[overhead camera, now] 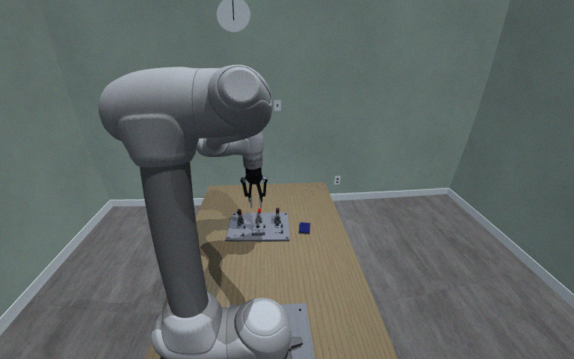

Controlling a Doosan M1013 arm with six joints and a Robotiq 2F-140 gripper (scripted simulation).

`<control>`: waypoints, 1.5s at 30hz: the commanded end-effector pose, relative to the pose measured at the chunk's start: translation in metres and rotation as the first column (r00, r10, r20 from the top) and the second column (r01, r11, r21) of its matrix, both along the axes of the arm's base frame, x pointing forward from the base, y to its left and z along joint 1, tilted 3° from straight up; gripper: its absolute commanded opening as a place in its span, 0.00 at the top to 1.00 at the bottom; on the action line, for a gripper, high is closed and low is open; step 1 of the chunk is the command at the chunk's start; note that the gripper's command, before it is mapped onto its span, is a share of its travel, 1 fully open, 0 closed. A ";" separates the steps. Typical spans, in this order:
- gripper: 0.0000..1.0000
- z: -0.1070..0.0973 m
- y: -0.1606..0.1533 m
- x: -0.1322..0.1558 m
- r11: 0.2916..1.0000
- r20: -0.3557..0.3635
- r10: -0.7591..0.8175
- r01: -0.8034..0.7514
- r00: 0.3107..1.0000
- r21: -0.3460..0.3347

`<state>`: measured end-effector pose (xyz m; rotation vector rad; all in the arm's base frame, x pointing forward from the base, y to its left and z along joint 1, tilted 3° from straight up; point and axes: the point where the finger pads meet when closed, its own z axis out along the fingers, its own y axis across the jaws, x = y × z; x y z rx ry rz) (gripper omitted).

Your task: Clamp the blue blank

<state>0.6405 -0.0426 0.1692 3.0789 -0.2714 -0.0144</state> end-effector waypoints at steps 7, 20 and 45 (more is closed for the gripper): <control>0.72 0.000 0.000 0.000 1.000 0.000 0.000 0.000 1.000 0.000; 0.72 0.000 0.000 0.000 1.000 0.000 0.000 0.000 1.000 0.000; 0.72 -0.053 -0.003 -0.001 1.000 0.000 0.000 0.000 1.000 0.000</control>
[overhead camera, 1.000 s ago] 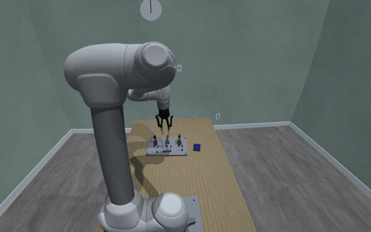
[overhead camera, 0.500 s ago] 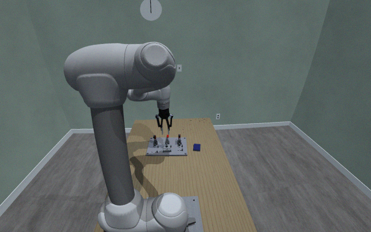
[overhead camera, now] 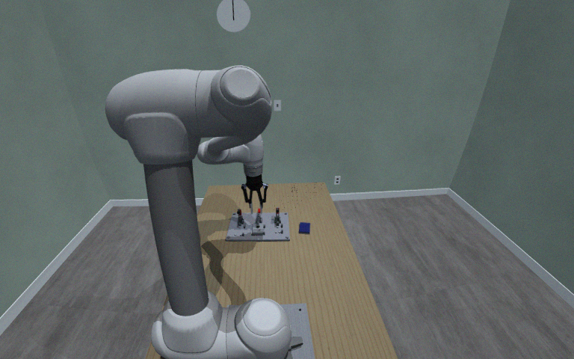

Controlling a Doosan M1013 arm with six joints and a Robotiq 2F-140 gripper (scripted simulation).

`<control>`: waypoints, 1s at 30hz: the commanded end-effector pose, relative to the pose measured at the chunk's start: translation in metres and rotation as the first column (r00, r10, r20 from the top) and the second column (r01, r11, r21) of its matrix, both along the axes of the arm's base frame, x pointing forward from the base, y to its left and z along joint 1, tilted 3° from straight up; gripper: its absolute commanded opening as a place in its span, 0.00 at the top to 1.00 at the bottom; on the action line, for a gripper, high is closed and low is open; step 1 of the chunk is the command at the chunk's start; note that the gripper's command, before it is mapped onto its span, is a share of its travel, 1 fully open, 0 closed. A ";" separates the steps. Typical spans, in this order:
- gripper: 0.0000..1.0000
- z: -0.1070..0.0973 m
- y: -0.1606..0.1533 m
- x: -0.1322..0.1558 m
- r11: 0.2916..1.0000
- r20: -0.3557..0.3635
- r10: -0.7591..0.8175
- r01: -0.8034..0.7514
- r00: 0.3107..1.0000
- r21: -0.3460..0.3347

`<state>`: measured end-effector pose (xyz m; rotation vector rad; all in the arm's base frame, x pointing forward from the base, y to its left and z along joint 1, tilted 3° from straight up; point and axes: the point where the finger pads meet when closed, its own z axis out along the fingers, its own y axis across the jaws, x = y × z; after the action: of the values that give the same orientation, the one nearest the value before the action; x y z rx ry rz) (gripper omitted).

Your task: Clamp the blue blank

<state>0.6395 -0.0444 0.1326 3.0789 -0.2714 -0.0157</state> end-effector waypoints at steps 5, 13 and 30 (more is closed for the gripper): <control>0.72 -0.023 -0.001 0.000 1.000 0.001 0.000 0.000 1.000 0.000; 0.72 -0.023 -0.006 0.025 1.000 0.001 0.000 0.000 1.000 0.000; 0.72 -0.024 -0.025 0.133 1.000 0.001 0.000 0.000 1.000 0.000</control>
<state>0.7682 -0.0685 0.1087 3.0788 -0.2716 -0.0135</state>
